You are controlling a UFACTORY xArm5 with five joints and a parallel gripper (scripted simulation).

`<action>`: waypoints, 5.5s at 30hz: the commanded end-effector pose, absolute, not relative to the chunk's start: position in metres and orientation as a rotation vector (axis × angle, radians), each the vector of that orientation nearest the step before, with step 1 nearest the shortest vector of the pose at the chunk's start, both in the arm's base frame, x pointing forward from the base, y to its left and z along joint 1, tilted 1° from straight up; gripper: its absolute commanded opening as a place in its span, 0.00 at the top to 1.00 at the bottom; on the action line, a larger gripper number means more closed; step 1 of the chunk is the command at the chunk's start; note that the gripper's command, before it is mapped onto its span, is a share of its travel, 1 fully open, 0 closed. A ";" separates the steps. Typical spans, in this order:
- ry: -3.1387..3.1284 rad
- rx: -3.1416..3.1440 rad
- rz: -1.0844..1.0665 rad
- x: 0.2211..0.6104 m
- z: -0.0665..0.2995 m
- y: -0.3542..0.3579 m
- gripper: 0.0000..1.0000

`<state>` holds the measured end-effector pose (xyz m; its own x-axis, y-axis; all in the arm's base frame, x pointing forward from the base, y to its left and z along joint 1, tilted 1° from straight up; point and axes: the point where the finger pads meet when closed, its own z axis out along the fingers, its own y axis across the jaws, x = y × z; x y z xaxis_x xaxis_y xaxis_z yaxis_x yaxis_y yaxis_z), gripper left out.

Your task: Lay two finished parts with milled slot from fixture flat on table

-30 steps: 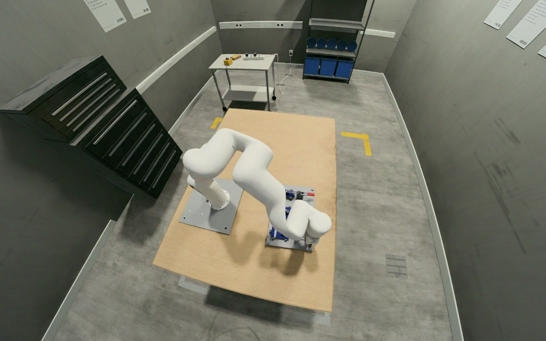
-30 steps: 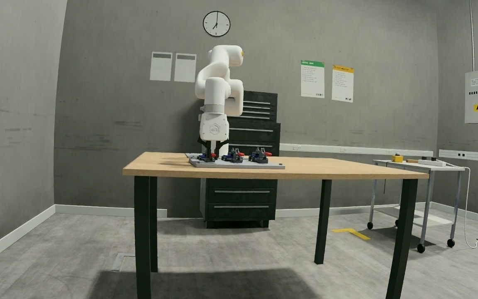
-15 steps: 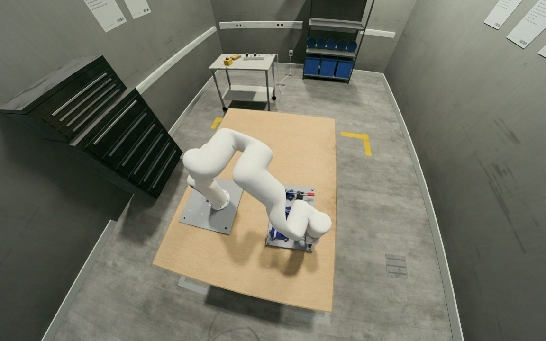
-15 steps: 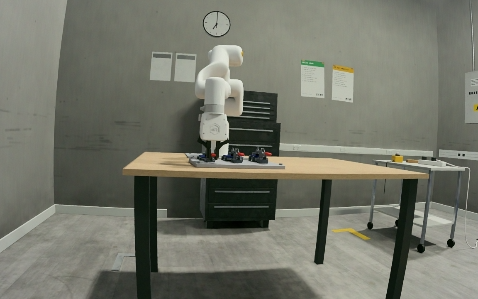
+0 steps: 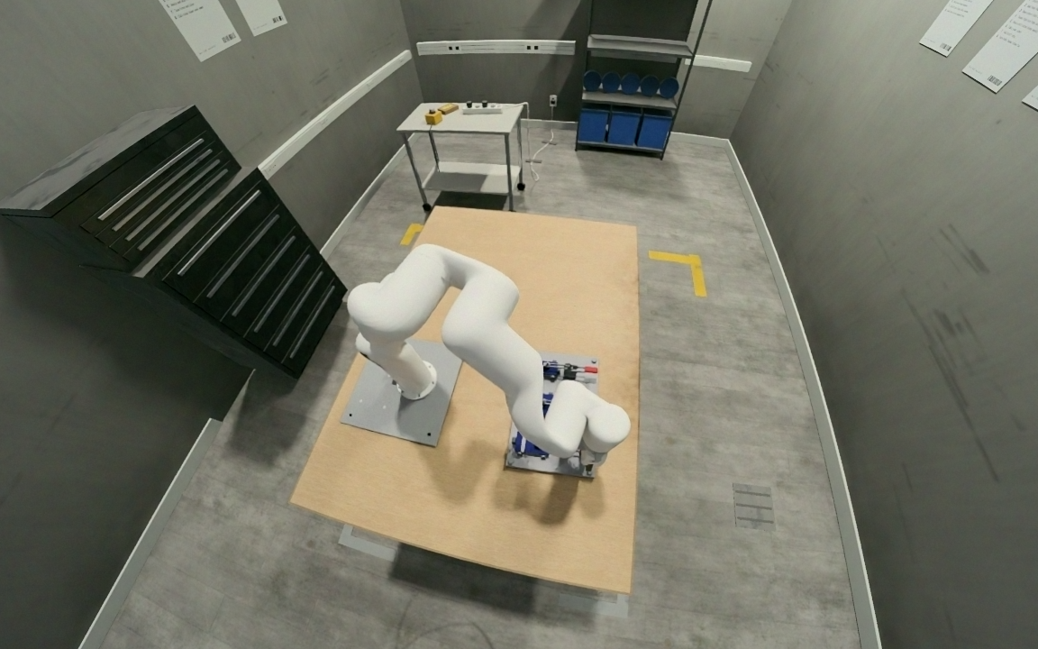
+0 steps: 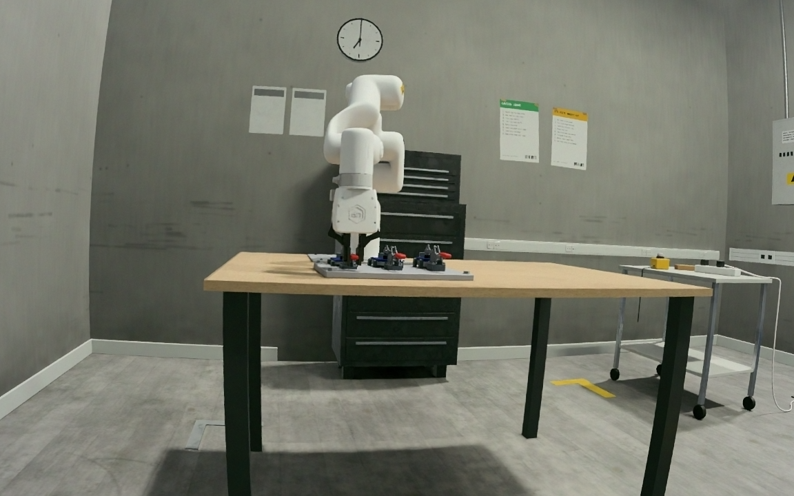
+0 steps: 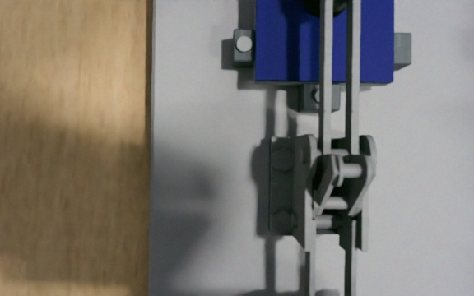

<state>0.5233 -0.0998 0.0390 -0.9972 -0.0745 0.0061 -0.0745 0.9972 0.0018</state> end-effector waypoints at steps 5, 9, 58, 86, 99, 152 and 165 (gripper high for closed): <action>-3.138 0.116 0.000 0.524 0.043 -0.101 1.00; -3.138 0.116 0.000 0.524 0.045 -0.101 1.00; -3.139 0.116 0.000 0.503 0.069 -0.102 1.00; -3.139 0.116 0.000 0.485 0.074 -0.103 1.00; -3.139 0.116 0.000 0.480 0.075 -0.103 1.00; -3.138 0.116 -0.001 0.474 0.074 -0.104 1.00; -3.138 0.116 -0.001 0.472 0.074 -0.104 1.00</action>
